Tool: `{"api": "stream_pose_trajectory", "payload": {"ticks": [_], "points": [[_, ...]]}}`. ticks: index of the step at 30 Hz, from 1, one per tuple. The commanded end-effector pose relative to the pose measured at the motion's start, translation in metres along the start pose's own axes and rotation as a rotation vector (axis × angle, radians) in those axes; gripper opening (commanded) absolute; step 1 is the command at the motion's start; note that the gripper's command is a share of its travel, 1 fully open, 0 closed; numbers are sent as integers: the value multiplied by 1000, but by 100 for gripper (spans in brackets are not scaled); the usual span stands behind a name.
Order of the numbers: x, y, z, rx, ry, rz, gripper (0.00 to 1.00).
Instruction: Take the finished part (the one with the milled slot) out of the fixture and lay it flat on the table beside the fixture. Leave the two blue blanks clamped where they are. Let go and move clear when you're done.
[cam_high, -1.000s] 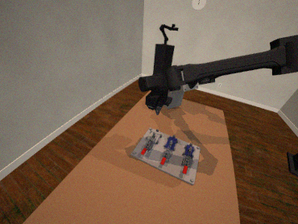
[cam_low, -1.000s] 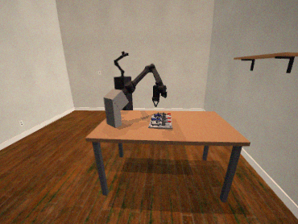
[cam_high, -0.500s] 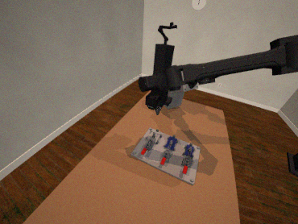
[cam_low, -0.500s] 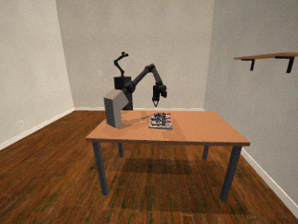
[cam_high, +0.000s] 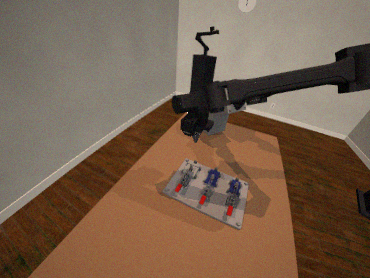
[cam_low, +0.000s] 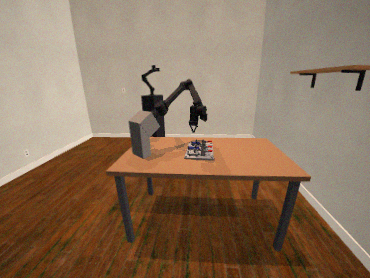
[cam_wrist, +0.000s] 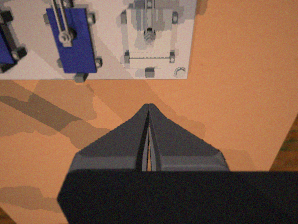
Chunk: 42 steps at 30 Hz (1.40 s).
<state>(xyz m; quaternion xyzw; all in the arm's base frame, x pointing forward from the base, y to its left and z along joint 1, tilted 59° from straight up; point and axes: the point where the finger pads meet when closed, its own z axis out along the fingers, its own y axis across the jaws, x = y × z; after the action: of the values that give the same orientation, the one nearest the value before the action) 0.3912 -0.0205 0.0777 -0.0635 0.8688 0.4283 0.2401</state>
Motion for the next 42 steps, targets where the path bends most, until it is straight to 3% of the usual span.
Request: {"api": "stream_pose_trajectory", "payload": {"ticks": [1,24,25,42], "points": [[-7,-4,-14,17,-33,-5,0],[-6,-3,-14,17,-33,-4,0],[-6,-3,-14,17,-33,-4,92],[-5,-4,-14,17,-32,-3,92]]}}
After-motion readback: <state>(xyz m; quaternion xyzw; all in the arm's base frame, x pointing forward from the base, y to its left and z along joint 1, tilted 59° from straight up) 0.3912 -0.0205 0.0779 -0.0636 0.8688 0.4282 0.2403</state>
